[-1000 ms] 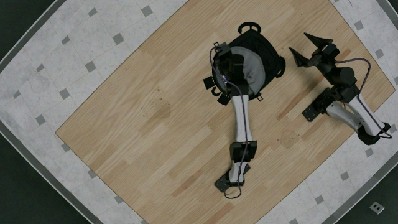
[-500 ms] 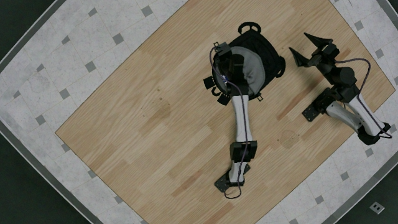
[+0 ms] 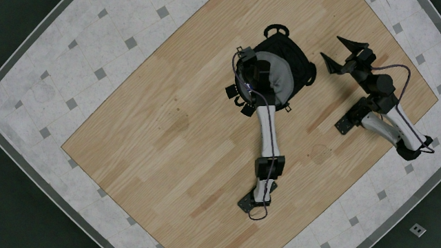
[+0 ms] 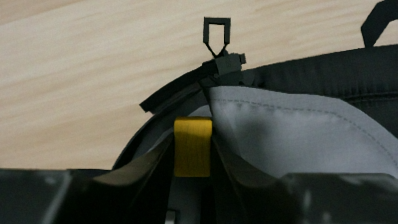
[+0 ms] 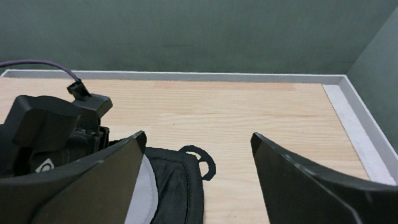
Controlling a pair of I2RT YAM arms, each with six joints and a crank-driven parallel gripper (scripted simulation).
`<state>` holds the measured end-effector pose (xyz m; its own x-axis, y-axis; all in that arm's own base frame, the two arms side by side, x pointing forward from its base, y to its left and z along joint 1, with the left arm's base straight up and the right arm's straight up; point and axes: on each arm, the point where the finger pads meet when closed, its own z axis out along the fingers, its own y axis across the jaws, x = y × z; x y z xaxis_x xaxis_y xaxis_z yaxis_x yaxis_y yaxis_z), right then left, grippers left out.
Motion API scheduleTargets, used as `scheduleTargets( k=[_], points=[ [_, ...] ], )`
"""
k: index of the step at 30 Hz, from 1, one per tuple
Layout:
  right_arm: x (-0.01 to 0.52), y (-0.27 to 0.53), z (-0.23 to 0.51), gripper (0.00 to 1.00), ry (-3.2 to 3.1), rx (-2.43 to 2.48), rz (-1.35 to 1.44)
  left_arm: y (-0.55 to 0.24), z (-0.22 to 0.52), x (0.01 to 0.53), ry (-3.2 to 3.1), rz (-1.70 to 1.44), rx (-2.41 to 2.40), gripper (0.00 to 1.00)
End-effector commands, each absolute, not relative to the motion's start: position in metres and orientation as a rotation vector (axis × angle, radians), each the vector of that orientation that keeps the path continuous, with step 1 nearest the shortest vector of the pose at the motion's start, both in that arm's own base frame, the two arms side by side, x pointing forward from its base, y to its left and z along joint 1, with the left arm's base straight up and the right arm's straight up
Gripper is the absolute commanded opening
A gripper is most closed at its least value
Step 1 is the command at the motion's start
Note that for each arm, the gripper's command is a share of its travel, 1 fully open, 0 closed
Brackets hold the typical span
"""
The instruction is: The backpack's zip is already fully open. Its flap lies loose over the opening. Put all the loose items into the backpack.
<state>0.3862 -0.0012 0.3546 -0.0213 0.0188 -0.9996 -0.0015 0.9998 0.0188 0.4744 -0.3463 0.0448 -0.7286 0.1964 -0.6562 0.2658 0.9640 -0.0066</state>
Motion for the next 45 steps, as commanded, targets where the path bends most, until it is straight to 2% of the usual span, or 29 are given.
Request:
scheduleTargets(
  k=[1, 18, 21, 30, 31, 35, 36, 42, 43, 45],
  points=[
    [0.385, -0.001, 0.36, 0.9, 1.578, 0.011, 0.016, -0.341, 0.05, 0.472, 2.415, -0.139, 0.321, 0.19],
    [0.385, -0.001, 0.36, 0.9, 1.578, 0.011, 0.016, -0.346, 0.037, 0.477, 2.427, -0.131, 0.325, 0.19],
    [0.385, -0.001, 0.36, 0.9, 1.578, 0.011, 0.016, -0.352, 0.063, 0.476, 2.371, -0.158, 0.315, 0.19],
    [0.385, -0.001, 0.36, 0.9, 1.578, 0.011, 0.016, -0.349, 0.057, 0.478, 2.382, -0.149, 0.312, 0.19],
    [0.385, -0.001, 0.36, 0.9, 1.578, 0.011, 0.016, -0.349, 0.057, 0.478, 2.382, -0.149, 0.312, 0.27],
    [0.385, -0.001, 0.36, 0.9, 1.578, 0.011, 0.016, -0.349, 0.057, 0.478, 2.382, -0.149, 0.312, 0.27],
    [0.385, -0.001, 0.36, 0.9, 1.578, 0.011, 0.016, -0.349, 0.057, 0.478, 2.382, -0.149, 0.312, 0.35],
    [0.385, -0.001, 0.36, 0.9, 1.578, 0.011, 0.016, -0.349, 0.057, 0.477, 2.382, -0.149, 0.312, 0.35],
    [0.385, -0.001, 0.36, 0.9, 1.578, 0.011, 0.016, -0.349, 0.057, 0.478, 2.381, -0.15, 0.312, 0.42],
    [0.385, -0.001, 0.36, 0.9, 1.578, 0.011, 0.016, -0.35, 0.057, 0.477, 2.381, -0.15, 0.312, 0.42]
  ],
)
